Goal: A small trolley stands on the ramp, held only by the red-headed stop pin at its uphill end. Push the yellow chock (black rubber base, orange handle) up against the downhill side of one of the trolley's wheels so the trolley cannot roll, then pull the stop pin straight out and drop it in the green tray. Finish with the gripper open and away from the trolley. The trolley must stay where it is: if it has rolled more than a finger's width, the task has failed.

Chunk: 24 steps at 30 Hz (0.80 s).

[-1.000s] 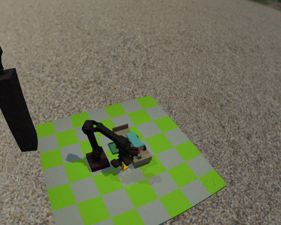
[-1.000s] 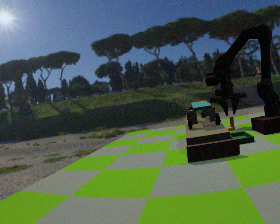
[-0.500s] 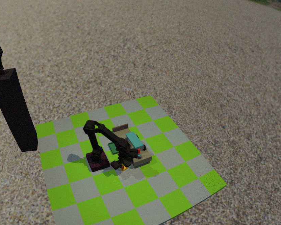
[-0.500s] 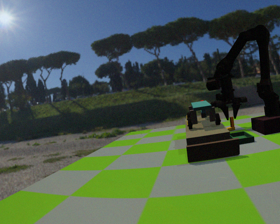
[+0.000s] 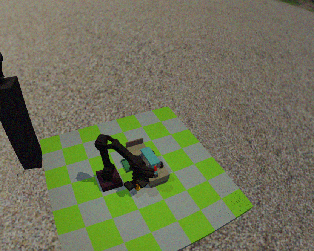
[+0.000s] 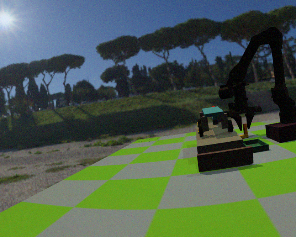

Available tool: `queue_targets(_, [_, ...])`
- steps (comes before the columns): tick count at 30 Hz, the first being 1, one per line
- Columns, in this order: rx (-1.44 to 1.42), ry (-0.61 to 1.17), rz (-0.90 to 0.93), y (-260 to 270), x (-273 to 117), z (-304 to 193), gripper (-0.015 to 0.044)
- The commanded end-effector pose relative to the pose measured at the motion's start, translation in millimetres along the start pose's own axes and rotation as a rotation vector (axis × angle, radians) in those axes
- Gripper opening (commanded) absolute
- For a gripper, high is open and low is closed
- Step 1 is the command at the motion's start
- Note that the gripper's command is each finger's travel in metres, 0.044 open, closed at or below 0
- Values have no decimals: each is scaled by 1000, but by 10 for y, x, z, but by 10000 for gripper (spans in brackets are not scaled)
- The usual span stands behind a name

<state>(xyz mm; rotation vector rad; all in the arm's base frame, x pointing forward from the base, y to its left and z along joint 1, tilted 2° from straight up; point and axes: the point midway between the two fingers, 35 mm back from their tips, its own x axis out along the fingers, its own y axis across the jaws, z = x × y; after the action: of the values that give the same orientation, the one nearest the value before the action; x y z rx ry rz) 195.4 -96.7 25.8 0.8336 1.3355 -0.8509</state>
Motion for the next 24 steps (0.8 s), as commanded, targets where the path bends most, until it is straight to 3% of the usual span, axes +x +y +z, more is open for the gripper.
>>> queue_targets(1, [-3, 8, -2, -12, 72, -26, 190])
queue_targets(6, [-3, 8, -2, -14, 111, -28, 190])
queue_targets(10, [0, 2, -1, -5, 81, -7, 85])
queue_targets(19, [0, 2, -1, -5, 70, -7, 5])
queue_targets(24, [-3, 7, -2, -24, -127, -26, 0])
